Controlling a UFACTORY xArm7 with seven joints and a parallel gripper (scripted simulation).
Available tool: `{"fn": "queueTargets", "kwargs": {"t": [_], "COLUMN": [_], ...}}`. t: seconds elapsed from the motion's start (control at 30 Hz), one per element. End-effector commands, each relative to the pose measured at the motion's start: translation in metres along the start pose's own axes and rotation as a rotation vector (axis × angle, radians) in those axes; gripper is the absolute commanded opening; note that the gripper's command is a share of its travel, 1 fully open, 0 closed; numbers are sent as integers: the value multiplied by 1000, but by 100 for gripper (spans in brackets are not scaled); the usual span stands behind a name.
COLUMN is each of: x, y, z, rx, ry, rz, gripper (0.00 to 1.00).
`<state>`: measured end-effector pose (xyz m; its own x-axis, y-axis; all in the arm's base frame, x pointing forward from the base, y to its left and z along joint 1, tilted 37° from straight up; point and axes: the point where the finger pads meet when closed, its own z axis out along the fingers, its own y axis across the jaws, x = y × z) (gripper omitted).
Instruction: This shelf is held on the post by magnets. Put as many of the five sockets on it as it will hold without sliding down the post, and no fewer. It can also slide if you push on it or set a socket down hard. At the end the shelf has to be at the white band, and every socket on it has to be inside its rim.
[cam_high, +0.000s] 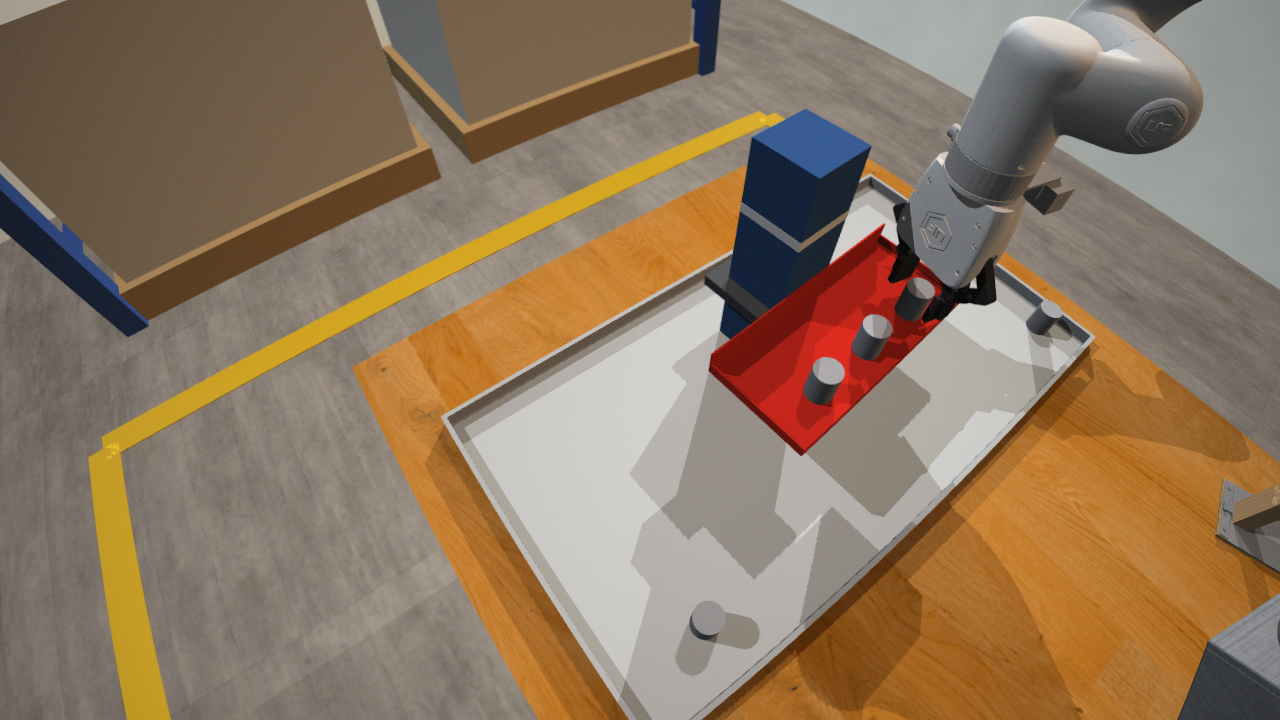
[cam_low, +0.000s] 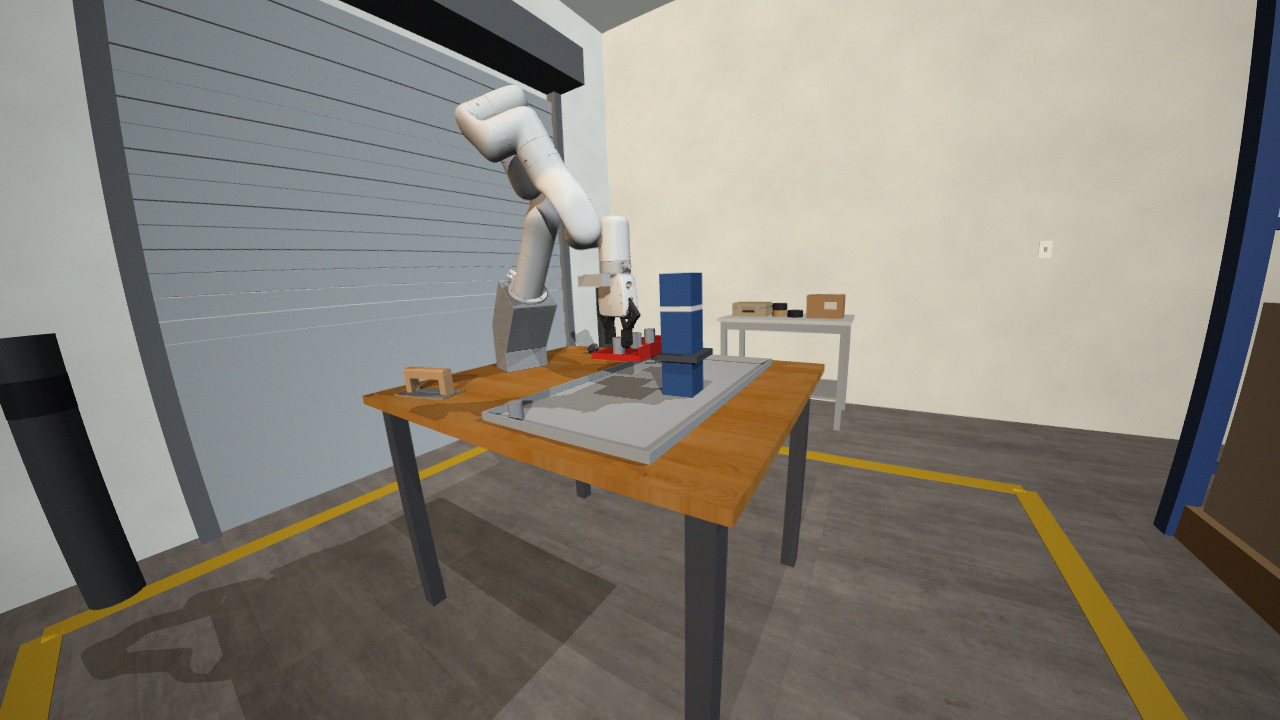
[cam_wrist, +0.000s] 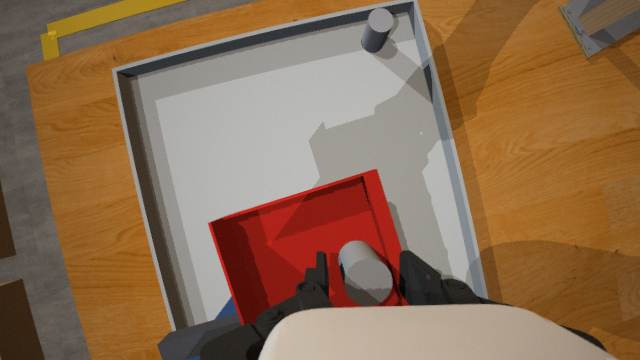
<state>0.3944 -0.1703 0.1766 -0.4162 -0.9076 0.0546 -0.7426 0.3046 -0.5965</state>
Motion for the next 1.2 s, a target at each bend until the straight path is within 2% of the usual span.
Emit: {"fn": "queueTargets", "kwargs": {"t": [0.0,0.33,0.37,1.17], "x": [0,0,0,0], "y": [-1,-1,-1,-1], "z": [0,4,4,4], "rx": [2,2,2,2], "ry": [-1,-1,-1,-1], "rz": [0,0,0,0], "gripper": [61,61,0,0]}}
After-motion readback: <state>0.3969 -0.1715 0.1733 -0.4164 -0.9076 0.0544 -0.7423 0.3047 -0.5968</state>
